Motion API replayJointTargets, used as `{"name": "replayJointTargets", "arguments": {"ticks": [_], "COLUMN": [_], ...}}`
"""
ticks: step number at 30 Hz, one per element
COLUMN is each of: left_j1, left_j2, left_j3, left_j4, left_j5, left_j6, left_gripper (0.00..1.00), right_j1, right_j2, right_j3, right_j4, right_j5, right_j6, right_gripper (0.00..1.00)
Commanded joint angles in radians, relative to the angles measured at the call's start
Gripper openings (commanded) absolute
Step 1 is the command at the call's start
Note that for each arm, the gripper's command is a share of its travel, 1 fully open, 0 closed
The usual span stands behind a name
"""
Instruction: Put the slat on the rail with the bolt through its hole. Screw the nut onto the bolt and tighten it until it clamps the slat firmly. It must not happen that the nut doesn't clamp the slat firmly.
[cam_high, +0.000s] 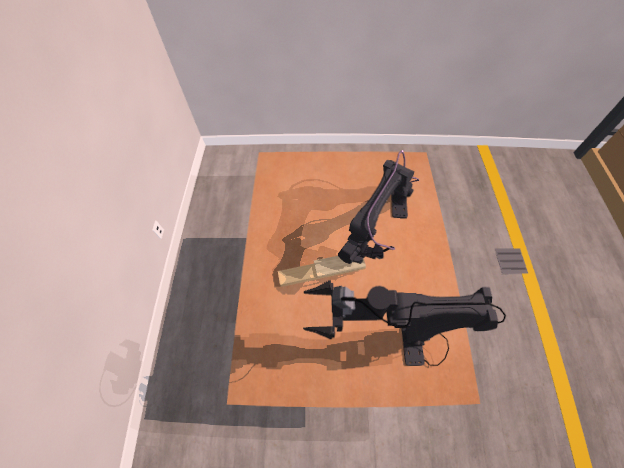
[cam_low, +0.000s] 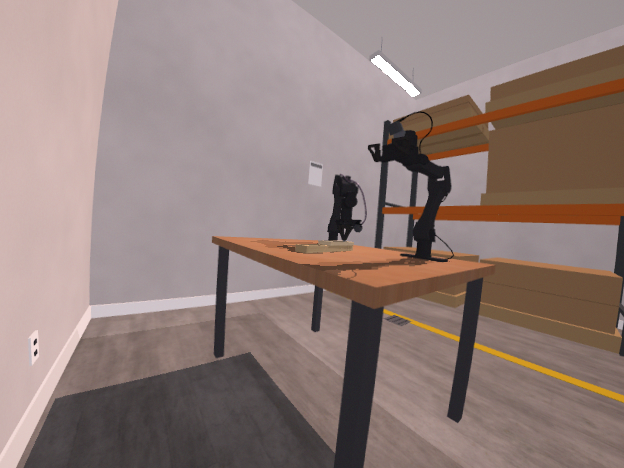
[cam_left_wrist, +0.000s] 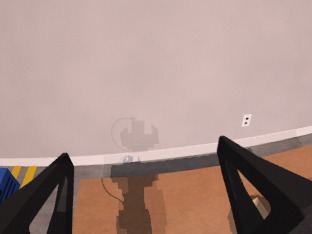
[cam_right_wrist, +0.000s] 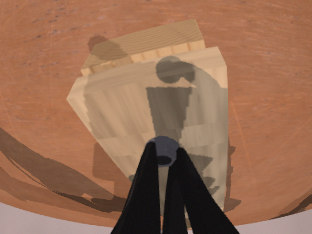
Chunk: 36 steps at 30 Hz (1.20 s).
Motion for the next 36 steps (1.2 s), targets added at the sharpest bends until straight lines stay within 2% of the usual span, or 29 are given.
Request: {"name": "replayJointTargets", "arguments": {"ticks": [1, 19, 36], "left_j1": [0.006, 0.006, 0.006], "left_j2": [-0.010, -0.010, -0.010], "left_j3": [0.004, 0.004, 0.004], "left_j4": [0.012, 0.012, 0.012], "left_j5": [0.012, 0.012, 0.012], "left_j6": [0.003, 0.003, 0.003], "left_gripper": [1.00, 1.00, 1.00], "right_j1": [0.007, 0.007, 0.007], "right_j2": [-0.006, -0.009, -0.006], "right_j3": [-0.014, -0.009, -0.007], "right_j4": [0.014, 0.007, 0.005], "right_j5": [-0.013, -0.013, -0.014], "right_j6": [0.006, 0.011, 0.294], "right_gripper": [0.12, 0.12, 0.12]}}
